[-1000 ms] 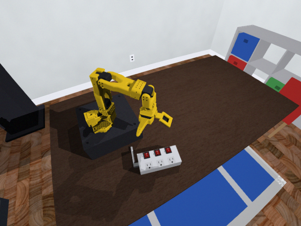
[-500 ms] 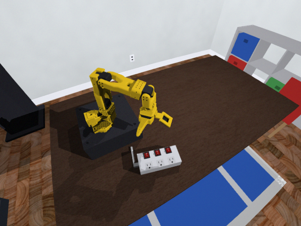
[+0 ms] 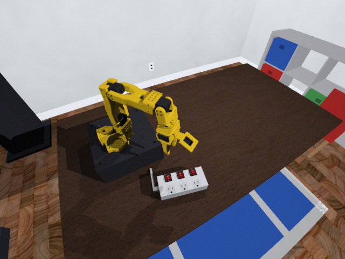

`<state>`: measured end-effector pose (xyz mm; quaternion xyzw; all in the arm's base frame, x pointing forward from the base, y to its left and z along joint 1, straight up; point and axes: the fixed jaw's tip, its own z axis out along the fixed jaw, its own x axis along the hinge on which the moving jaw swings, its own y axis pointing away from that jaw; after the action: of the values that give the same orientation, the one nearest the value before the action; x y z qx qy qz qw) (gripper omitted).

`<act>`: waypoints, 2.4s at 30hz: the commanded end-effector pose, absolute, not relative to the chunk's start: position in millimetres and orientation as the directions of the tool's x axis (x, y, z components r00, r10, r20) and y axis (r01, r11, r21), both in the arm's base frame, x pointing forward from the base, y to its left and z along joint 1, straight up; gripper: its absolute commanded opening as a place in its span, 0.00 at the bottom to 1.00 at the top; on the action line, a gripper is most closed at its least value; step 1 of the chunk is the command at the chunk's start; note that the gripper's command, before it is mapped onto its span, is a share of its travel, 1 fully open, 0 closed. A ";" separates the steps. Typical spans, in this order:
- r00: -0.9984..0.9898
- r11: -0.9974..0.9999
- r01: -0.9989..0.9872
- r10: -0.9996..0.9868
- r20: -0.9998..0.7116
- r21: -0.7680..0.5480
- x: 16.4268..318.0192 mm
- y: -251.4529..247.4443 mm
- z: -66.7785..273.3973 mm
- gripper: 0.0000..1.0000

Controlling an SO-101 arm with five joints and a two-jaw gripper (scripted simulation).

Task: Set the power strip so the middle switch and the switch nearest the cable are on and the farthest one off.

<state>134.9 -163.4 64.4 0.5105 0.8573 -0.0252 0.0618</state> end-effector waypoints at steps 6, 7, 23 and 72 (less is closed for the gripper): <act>-0.103 0.149 0.982 0.938 -0.332 0.118 113.8 -207.2 104.7 0.00; -0.051 0.105 0.985 0.934 -0.353 0.135 109.6 -211.9 110.1 0.00; 0.185 -0.091 0.969 0.880 -0.436 0.228 87.0 -231.0 136.3 0.00; 0.167 -0.070 0.969 0.891 -0.421 0.237 100.2 -228.3 78.2 0.00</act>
<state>98.2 -230.2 77.8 0.7283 0.6397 -0.0834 0.2311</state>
